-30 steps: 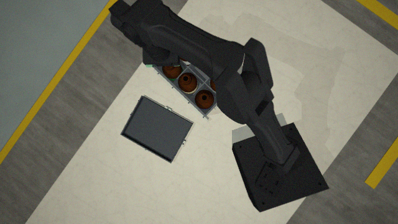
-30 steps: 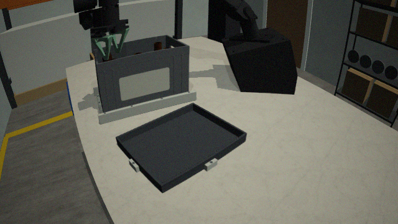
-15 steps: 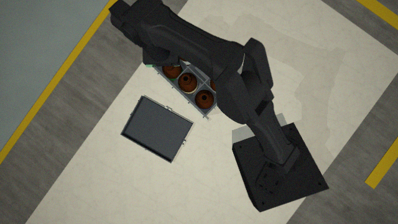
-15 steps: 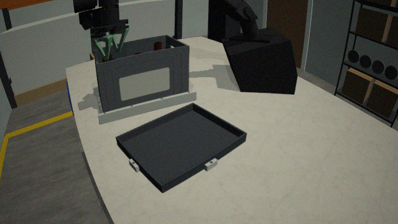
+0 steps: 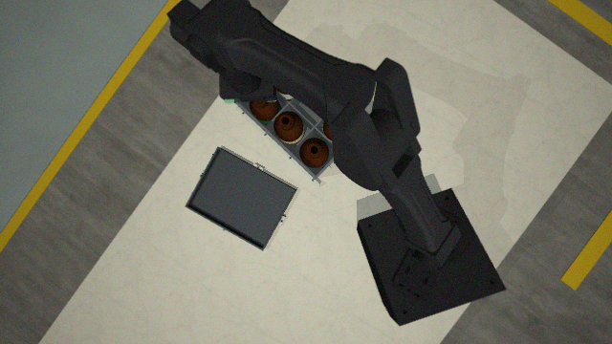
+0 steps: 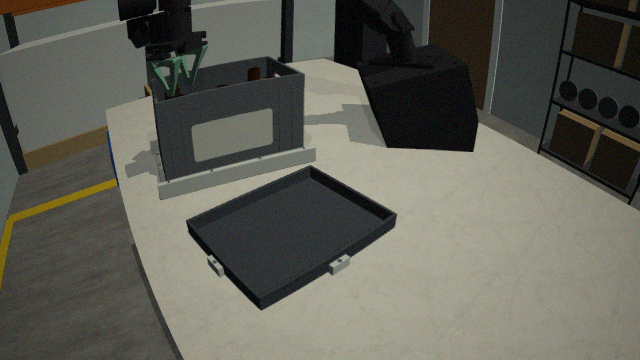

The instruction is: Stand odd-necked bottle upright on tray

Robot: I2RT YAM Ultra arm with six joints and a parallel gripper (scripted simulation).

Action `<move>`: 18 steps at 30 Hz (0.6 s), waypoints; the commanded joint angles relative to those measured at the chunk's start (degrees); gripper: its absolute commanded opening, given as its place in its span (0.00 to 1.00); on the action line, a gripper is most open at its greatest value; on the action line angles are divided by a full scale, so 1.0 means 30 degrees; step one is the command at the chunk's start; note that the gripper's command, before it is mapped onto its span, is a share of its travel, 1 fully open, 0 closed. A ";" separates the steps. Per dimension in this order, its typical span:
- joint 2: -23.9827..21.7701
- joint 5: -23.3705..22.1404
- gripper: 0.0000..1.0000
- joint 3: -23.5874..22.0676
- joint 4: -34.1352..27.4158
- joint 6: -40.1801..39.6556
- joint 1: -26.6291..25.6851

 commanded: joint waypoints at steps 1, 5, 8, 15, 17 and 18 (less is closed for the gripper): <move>-0.0595 0.0082 0.61 0.0803 0.0097 -0.0059 0.0101; -0.0275 0.0084 0.61 0.0900 -0.0085 -0.0054 0.0111; -0.0115 0.0085 0.61 0.0941 -0.0175 -0.0052 0.0117; -0.0168 0.0090 0.61 0.1171 -0.0296 -0.0030 0.0149; -0.0130 0.0090 0.61 0.1199 -0.0254 -0.0029 0.0150; -0.0125 0.0091 0.61 0.1207 -0.0257 -0.0029 0.0150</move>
